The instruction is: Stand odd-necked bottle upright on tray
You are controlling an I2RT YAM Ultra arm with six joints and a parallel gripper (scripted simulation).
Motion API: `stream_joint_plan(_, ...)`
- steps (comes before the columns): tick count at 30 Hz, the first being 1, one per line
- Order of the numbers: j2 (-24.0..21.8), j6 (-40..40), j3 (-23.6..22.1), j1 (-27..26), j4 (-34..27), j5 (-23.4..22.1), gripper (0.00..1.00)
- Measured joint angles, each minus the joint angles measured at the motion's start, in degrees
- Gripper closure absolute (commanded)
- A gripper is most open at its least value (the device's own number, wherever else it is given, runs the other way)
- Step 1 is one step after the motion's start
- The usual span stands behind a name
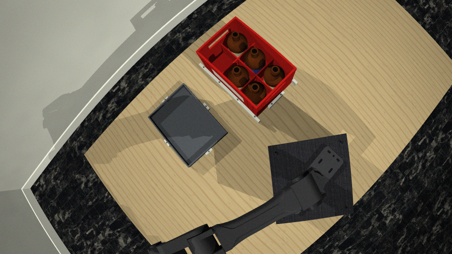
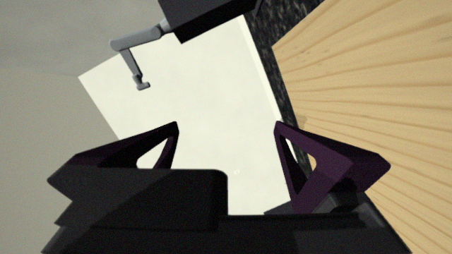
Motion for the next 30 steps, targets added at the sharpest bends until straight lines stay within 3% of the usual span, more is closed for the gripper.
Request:
stream_joint_plan(25, 0.0, -0.1, 0.0, -0.2, 0.0, 0.6, 0.00)
stream_joint_plan(30, -1.2, -0.9, -1.7, -1.6, 0.0, 2.1, 0.00)
